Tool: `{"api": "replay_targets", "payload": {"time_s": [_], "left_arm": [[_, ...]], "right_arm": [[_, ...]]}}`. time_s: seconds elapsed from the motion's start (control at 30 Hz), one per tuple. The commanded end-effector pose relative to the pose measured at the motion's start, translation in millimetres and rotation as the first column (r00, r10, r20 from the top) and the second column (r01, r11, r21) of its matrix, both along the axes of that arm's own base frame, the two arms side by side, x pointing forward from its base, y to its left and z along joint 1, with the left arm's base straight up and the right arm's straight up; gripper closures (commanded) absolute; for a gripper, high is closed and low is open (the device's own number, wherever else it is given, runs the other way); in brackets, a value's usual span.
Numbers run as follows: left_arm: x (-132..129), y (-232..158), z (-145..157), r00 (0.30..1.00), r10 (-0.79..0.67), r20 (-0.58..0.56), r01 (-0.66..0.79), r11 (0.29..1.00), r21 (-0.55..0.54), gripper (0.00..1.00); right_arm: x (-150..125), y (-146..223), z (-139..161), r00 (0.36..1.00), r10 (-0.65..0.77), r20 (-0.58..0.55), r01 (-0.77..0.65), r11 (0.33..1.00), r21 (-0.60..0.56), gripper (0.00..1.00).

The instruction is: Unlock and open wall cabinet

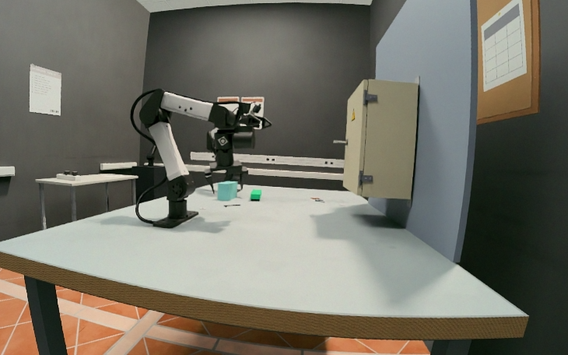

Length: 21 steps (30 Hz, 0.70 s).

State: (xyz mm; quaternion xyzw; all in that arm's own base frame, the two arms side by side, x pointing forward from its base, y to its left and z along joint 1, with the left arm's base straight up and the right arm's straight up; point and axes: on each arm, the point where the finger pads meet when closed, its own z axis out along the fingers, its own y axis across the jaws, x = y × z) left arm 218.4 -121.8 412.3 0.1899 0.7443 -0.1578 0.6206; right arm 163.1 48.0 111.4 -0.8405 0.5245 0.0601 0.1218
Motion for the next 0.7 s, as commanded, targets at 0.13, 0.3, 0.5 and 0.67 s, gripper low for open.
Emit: {"api": "replay_targets", "payload": {"time_s": [0.13,0.3,0.5,0.67], "left_arm": [[-4,0,4,1.0,-0.017,0.001,0.017,1.0,0.005,0.0],[-4,0,4,1.0,-0.017,0.001,0.017,1.0,0.005,0.0],[-3,0,-2,1.0,-0.016,-0.013,0.016,1.0,0.006,0.0],[-3,0,-2,1.0,-0.016,-0.013,0.016,1.0,0.006,0.0]], "right_arm": [[2,0,2,1.0,-0.001,0.011,0.001,1.0,0.002,0.0],[2,0,2,1.0,-0.001,0.011,0.001,1.0,0.002,0.0],[0,4,6,1.0,-0.031,-0.008,0.031,0.999,0.027,0.0],[5,14,16,0.993,-0.112,-0.038,0.114,0.99,0.083,0.0]]}}
